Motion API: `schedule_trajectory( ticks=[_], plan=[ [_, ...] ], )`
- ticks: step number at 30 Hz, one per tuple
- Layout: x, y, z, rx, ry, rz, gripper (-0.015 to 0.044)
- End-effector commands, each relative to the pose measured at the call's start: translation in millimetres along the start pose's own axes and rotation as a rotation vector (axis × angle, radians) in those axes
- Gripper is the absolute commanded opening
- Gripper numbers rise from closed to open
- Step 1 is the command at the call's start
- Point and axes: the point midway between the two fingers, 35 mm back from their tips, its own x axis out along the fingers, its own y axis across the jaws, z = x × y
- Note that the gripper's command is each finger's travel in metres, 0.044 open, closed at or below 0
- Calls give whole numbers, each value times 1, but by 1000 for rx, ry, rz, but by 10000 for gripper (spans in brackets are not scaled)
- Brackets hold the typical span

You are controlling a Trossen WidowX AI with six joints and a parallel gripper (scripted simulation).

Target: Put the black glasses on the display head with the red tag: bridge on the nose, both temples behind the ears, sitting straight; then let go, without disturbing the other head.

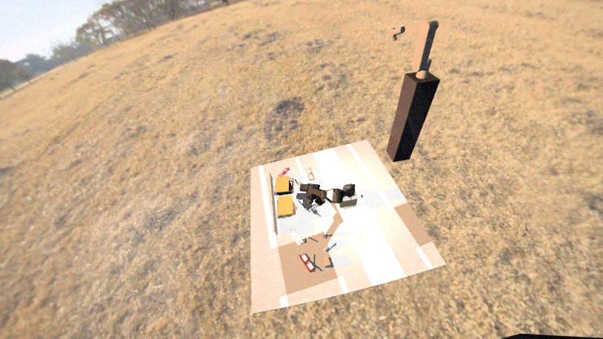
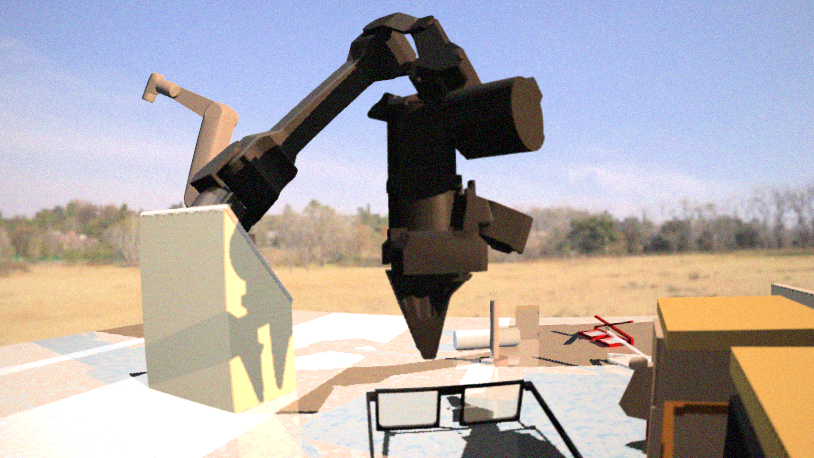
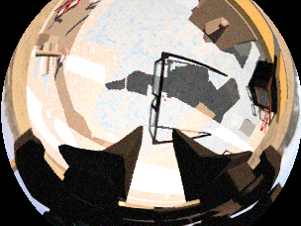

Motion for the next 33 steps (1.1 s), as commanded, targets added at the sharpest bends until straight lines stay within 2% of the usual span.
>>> schedule_trajectory(
  ticks=[1,7,9,10,21,33],
  plan=[
    [0,0,0,3,-1,-1,200],
    [-4,-2,-1,-6,6,0,200],
    [-4,-2,-1,-6,6,0,148],
    [-4,-2,-1,-6,6,0,140],
    [-3,-3,-1,-6,6,-1,140],
    [16,-4,0,-6,7,-2,140]
  ],
)
